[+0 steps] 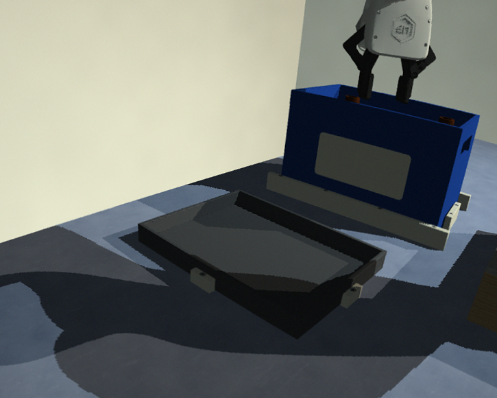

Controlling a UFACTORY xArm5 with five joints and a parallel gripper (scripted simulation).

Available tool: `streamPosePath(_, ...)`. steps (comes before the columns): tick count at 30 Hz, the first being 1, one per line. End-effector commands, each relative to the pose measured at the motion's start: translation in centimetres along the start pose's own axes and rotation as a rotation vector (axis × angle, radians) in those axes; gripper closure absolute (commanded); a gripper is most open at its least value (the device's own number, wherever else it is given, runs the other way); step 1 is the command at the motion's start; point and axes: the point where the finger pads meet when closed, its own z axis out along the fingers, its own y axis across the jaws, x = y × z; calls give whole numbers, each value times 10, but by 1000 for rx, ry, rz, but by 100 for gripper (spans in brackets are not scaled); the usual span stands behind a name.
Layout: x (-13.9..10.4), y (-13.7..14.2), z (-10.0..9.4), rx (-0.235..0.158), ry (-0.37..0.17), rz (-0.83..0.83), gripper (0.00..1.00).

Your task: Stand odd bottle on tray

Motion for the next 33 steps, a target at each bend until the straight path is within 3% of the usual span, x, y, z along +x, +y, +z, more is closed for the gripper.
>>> streamPosePath(1, 1, -1, -1, 2, 3, 0, 35)
streamPosePath(33, 1, -1, 7, 2, 3, 0, 35)
